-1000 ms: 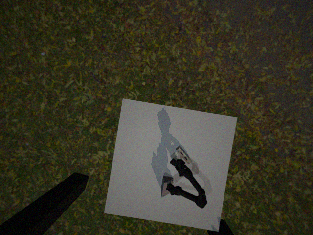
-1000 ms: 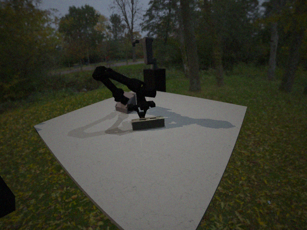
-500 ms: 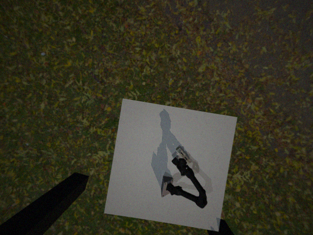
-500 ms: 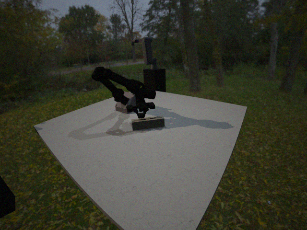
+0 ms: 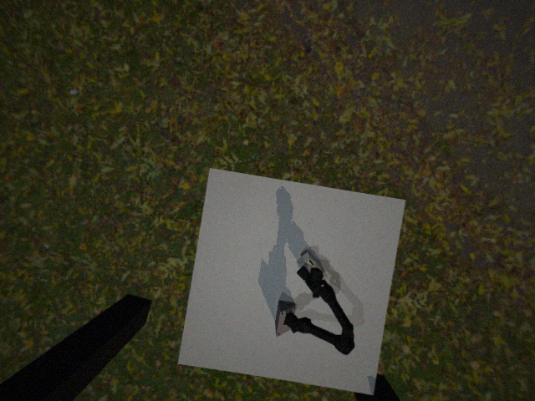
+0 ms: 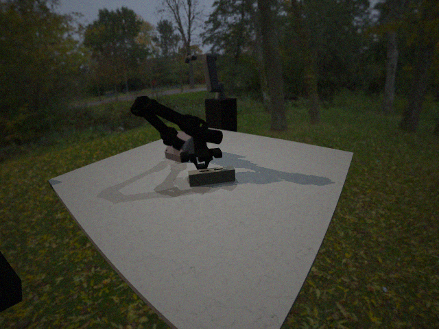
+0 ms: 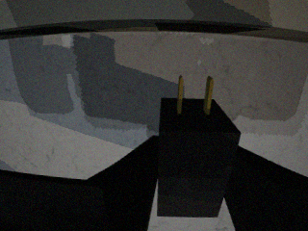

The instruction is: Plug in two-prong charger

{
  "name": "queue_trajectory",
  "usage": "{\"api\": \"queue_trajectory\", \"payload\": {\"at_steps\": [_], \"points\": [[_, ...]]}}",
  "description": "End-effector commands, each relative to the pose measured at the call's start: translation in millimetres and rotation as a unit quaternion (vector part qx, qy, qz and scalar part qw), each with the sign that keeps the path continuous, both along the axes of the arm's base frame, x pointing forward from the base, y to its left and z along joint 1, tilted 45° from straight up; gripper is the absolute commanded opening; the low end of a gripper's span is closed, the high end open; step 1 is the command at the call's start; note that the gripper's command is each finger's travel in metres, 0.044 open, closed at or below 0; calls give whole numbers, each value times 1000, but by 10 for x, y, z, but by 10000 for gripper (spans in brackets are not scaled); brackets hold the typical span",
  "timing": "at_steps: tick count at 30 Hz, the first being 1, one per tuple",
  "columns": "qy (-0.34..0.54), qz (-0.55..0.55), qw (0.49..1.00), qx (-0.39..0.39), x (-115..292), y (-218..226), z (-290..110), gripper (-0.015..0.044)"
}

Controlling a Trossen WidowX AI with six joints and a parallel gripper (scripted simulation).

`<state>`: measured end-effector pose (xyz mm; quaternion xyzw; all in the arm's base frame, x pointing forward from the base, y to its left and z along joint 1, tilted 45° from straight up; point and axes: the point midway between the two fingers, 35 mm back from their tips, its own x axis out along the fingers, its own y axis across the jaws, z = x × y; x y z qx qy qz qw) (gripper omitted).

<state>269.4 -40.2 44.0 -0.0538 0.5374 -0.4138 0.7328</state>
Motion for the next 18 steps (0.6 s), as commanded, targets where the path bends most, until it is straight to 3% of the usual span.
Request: {"api": "queue_trajectory", "payload": {"at_steps": [1, 18], "points": [[-3, 0, 1000, -2, 70, -27, 42, 0], [-3, -1, 1000, -2, 84, -28, 46, 0]]}}
